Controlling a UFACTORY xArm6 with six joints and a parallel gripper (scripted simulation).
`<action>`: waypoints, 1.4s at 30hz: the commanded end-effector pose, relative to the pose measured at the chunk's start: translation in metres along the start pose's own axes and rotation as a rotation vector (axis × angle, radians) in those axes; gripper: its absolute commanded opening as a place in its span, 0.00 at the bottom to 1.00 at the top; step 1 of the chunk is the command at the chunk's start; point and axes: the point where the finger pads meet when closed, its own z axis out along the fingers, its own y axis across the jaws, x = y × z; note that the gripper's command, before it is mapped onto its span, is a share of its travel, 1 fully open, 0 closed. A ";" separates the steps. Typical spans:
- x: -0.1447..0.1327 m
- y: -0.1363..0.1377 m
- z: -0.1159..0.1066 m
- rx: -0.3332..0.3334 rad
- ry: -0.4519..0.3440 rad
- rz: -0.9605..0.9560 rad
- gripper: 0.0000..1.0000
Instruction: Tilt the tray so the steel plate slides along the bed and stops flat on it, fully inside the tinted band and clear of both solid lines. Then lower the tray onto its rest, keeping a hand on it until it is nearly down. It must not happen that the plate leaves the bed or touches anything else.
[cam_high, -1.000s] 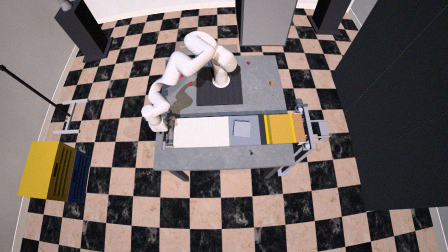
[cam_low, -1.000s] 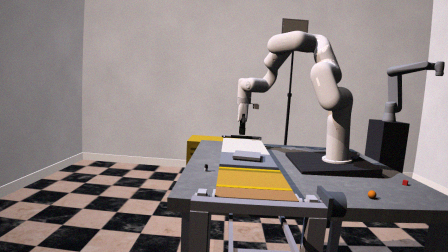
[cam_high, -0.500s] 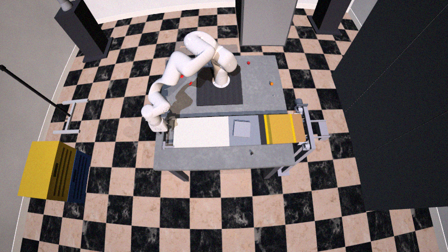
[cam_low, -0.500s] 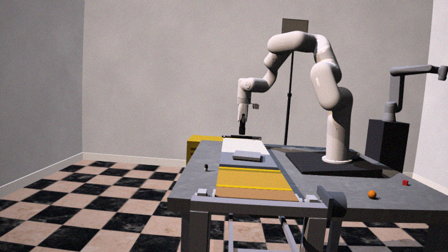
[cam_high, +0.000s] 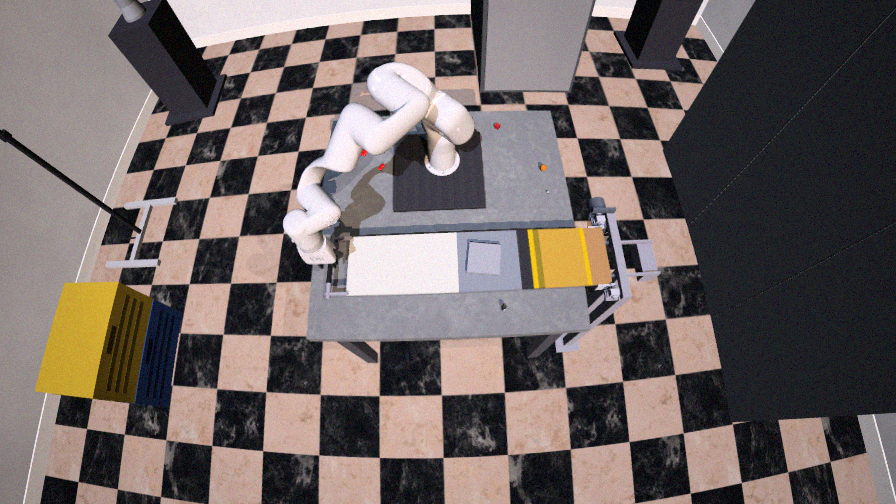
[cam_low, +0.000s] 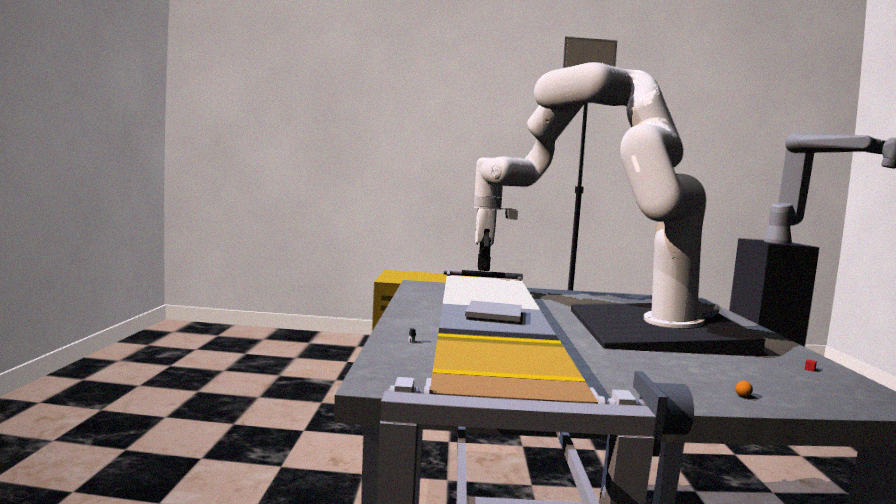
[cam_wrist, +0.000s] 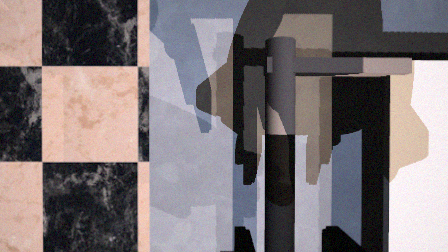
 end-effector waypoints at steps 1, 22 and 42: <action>-0.001 -0.001 0.003 0.003 -0.003 0.000 0.41; -0.001 -0.001 0.034 0.003 -0.003 0.000 0.41; -0.001 -0.001 0.042 0.003 -0.003 0.000 0.41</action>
